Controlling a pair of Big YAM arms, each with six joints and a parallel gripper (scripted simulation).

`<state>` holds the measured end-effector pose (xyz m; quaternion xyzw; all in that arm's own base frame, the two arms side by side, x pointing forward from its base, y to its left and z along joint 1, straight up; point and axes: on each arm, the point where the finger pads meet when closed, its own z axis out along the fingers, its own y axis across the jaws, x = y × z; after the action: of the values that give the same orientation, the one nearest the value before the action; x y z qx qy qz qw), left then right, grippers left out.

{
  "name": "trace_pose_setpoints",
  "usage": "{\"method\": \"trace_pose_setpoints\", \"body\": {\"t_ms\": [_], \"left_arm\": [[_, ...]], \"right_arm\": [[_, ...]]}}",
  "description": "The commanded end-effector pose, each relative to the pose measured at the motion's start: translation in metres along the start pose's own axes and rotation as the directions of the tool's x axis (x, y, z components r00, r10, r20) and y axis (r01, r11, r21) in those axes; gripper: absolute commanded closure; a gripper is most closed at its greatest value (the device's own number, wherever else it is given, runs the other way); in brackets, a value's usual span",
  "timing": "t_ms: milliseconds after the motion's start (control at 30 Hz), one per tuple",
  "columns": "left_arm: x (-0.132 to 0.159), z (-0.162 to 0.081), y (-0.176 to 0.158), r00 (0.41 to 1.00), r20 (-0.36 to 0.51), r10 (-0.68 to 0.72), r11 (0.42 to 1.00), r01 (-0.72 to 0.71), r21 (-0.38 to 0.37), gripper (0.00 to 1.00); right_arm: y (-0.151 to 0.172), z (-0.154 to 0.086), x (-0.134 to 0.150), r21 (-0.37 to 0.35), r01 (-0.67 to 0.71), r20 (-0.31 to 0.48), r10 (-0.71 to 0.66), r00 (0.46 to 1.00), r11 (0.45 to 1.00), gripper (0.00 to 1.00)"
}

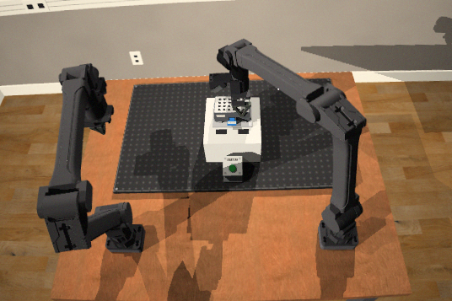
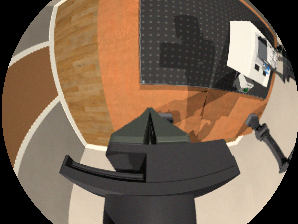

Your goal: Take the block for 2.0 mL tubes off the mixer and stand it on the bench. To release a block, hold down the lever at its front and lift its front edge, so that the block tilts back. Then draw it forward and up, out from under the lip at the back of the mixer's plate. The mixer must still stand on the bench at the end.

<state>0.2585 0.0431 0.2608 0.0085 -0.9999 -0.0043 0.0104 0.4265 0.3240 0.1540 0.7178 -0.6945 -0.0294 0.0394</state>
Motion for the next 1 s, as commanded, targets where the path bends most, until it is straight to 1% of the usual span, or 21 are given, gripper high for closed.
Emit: {"method": "trace_pose_setpoints", "body": {"t_ms": [0,233,467,567,800,967], "left_arm": [[-0.011,-0.02,0.005,0.999,0.05,-0.007,1.0,0.007,-0.004,1.0],[-0.012,-0.022,0.005,0.998,0.056,-0.007,1.0,0.007,-0.005,1.0],[-0.013,-0.024,0.005,0.998,0.06,-0.006,1.0,0.007,-0.005,1.0],[-0.01,-0.019,0.004,0.999,0.046,-0.006,1.0,0.006,-0.003,1.0],[-0.005,-0.008,0.003,1.0,0.018,-0.005,1.0,0.005,0.001,1.0],[0.0,0.0,0.002,1.0,-0.002,-0.005,1.0,0.005,0.004,1.0]], "right_arm": [[0.001,-0.03,-0.03,0.053,0.064,0.047,-0.067,0.997,0.997,1.0],[0.001,-0.031,-0.03,0.054,0.064,0.047,-0.066,0.997,0.997,1.0],[0.011,-0.033,-0.028,0.051,0.046,0.053,-0.049,0.997,0.998,1.0],[0.016,-0.034,-0.026,0.048,0.035,0.056,-0.038,0.998,0.998,1.0],[0.024,-0.027,-0.02,0.023,0.049,0.041,-0.05,0.998,0.999,1.0],[0.028,-0.029,-0.017,0.011,0.062,0.032,-0.062,0.998,0.998,1.0]]}}
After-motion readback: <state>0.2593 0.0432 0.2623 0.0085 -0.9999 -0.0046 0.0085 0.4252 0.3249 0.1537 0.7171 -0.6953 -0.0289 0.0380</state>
